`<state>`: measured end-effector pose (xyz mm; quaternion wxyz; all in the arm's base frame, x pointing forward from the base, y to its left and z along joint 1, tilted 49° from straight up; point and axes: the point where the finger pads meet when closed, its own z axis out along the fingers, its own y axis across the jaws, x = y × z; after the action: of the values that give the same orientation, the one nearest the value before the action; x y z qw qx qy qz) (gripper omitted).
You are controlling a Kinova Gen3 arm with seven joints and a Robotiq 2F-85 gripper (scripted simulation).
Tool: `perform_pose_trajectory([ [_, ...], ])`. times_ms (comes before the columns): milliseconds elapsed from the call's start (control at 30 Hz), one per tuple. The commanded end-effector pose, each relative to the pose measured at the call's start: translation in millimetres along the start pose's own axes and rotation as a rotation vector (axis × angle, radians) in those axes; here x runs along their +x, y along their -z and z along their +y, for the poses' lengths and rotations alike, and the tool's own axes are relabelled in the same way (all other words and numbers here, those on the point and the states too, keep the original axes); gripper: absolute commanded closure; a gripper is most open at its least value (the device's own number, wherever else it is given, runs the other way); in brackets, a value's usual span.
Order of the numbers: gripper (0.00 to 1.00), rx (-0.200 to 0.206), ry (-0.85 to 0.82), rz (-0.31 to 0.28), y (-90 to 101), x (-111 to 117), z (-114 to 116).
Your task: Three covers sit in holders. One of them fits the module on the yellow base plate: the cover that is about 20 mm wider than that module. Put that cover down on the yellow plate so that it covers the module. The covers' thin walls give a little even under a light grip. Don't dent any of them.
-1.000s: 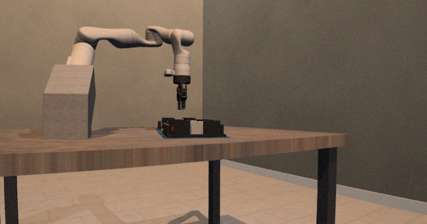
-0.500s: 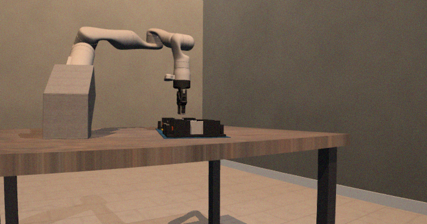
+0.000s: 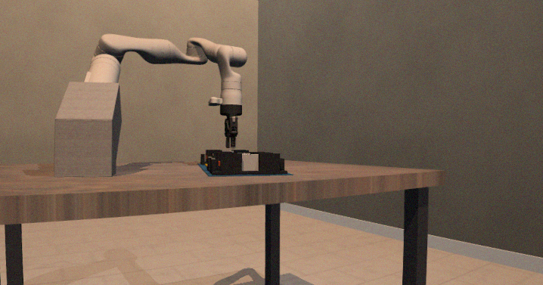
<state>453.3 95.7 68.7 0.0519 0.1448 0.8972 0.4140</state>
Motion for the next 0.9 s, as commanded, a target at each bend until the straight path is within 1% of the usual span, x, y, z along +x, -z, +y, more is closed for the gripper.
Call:
perform_pose_trajectory([
  [0, 0.00, 0.000, 0.000, -0.002, 0.2, -0.6, -0.1],
  [167, 0.00, 0.000, 0.000, -0.002, 0.2, -0.6, -0.1],
  [500, 0.00, 0.000, 0.000, -0.002, -9.8, -0.6, -0.1],
  [733, 0.00, 0.000, 0.000, -0.002, -9.8, -0.6, -0.1],
  [867, 0.00, 0.000, 0.000, -0.002, -13.8, -0.6, -0.1],
])
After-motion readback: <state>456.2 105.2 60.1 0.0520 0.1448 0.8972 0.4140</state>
